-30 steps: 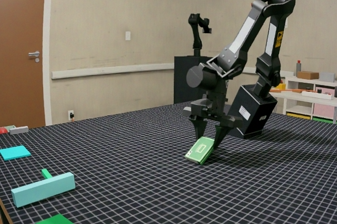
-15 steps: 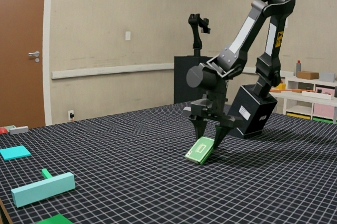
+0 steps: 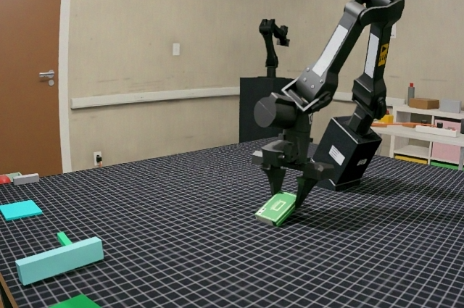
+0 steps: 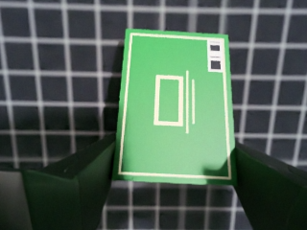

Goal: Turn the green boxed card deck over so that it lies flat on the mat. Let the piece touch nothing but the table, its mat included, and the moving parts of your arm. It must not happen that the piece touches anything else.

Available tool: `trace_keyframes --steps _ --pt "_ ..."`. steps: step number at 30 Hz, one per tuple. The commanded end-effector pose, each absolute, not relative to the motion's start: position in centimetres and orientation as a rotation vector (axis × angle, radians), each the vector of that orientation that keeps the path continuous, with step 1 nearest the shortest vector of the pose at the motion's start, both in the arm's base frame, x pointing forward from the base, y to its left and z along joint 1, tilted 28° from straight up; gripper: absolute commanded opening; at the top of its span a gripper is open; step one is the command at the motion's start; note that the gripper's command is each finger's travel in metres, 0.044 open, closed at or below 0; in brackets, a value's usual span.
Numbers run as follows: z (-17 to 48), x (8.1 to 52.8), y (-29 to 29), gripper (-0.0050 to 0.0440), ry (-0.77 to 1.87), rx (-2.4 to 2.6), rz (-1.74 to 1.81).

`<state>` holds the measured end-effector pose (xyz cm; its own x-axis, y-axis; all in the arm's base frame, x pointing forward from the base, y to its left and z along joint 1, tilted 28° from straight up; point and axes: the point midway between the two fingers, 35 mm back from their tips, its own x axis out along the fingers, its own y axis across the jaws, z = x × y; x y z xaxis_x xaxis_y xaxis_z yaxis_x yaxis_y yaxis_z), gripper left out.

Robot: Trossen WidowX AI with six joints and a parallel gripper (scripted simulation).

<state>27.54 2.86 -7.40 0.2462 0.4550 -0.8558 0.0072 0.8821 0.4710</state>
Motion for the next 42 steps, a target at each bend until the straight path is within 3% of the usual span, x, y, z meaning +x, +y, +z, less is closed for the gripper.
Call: trace_keyframes --steps 1,42 --pt "-7.4 28.1 2.9 0.0295 1.317 0.403 0.329" --pt "-9.6 27.6 4.0 0.0295 1.438 0.396 0.354"
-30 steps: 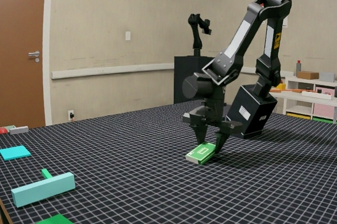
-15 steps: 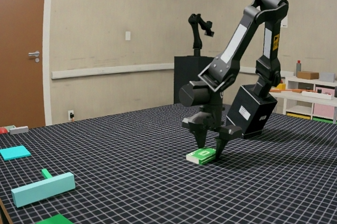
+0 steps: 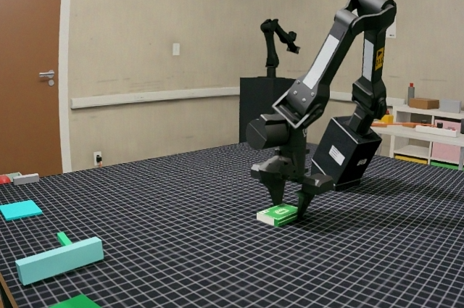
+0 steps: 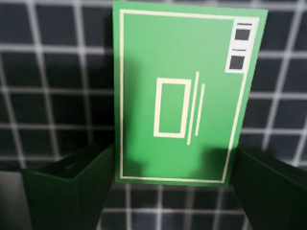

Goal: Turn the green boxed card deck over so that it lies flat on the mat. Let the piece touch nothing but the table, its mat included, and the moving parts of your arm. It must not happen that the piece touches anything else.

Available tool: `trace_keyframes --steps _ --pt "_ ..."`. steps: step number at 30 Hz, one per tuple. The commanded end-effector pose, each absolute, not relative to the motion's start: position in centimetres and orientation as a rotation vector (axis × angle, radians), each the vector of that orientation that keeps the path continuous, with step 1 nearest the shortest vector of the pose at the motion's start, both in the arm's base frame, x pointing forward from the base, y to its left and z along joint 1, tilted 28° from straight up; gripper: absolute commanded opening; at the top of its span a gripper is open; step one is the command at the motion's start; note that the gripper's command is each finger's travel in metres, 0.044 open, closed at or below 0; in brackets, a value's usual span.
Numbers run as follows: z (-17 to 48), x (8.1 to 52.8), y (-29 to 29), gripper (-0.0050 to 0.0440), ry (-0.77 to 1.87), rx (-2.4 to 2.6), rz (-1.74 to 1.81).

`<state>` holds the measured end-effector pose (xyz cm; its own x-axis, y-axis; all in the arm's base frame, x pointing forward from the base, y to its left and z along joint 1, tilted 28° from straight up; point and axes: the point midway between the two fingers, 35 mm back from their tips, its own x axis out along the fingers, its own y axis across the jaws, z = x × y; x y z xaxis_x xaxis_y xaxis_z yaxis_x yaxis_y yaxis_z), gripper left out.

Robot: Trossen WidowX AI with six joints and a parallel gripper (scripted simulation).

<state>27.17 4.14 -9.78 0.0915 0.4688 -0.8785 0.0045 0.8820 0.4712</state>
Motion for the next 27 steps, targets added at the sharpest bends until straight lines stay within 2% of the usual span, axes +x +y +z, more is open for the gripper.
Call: trace_keyframes --steps 1,19,20,27 --pt "-9.58 27.64 4.04 0.0295 1.438 0.396 0.354" --pt "-9.58 27.64 4.04 0.0295 1.438 0.396 0.354" --pt "-9.58 27.64 4.04 0.0440 1.438 0.396 0.354" --pt "-9.58 27.64 4.04 0.0440 1.438 0.396 0.355"
